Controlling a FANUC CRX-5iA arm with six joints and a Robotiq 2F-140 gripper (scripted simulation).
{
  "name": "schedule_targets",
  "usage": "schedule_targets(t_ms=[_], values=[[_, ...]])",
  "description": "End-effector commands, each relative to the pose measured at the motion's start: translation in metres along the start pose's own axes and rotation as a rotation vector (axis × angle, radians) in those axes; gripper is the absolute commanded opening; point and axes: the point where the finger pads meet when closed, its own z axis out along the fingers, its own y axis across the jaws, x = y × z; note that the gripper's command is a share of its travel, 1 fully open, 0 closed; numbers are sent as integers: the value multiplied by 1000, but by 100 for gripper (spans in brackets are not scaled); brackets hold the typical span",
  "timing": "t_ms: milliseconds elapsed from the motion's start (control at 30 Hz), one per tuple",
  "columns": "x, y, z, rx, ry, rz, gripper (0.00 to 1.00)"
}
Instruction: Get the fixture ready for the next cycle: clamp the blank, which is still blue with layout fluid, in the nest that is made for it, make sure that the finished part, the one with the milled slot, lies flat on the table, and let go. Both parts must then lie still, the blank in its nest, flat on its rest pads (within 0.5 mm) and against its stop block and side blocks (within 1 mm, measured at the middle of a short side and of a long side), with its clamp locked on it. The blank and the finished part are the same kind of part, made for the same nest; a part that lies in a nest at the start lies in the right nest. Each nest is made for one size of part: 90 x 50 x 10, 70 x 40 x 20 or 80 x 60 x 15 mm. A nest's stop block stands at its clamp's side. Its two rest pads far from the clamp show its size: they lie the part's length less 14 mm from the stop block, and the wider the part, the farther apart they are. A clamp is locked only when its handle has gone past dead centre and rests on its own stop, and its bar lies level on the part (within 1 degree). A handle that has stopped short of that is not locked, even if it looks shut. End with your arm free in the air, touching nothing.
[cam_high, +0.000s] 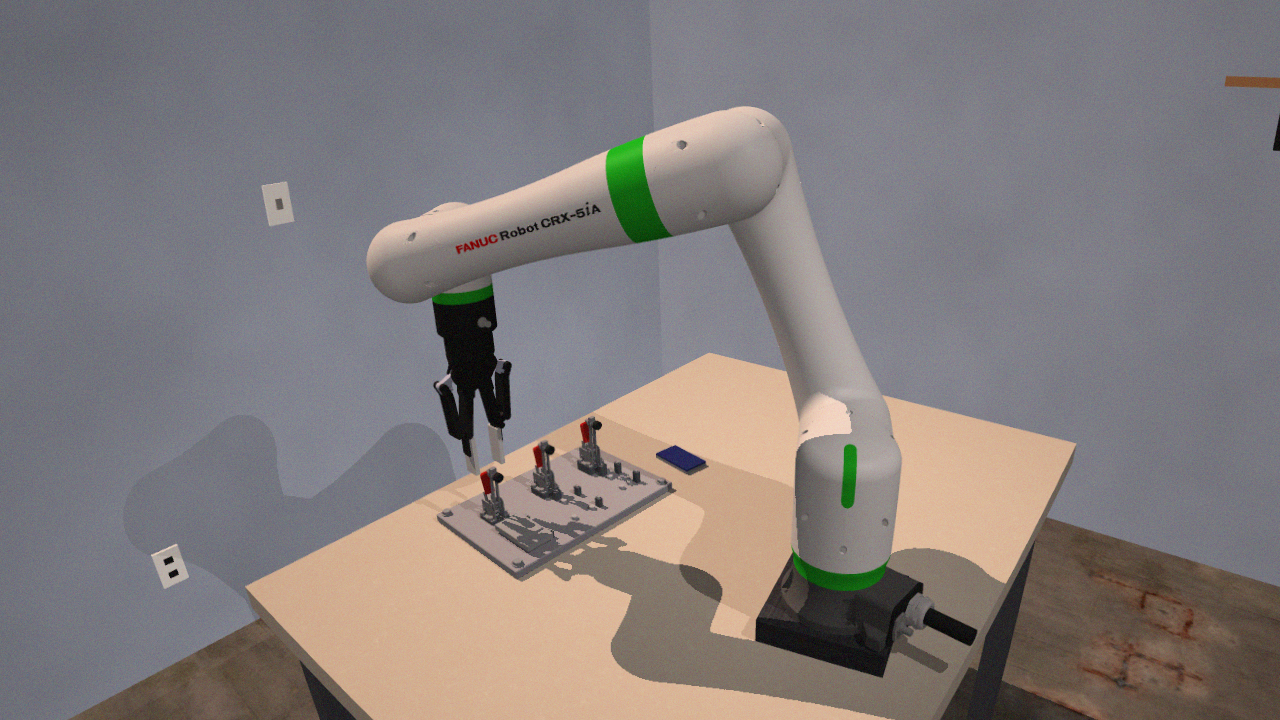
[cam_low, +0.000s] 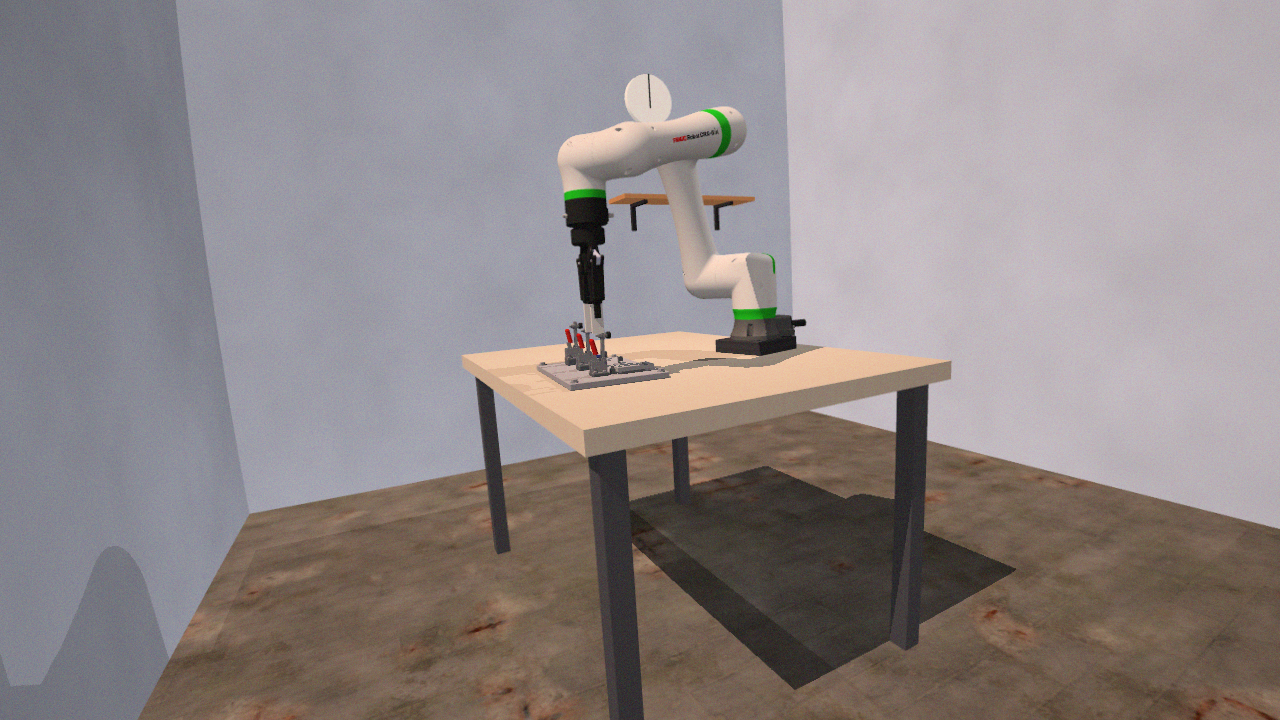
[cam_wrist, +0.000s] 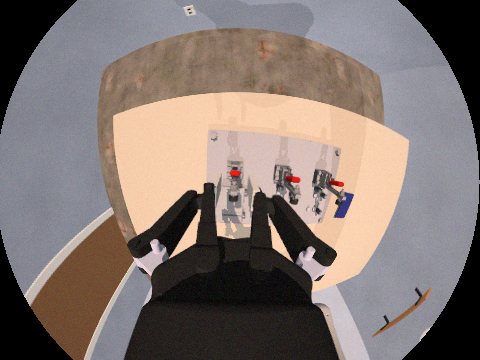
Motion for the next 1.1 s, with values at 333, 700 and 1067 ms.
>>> schedule_targets(t_ms=[333,700,1067], values=[[0,0,1,0,0,0,58],[-2,0,2,0,0,0,58],[-44,0,2,0,0,0,58]])
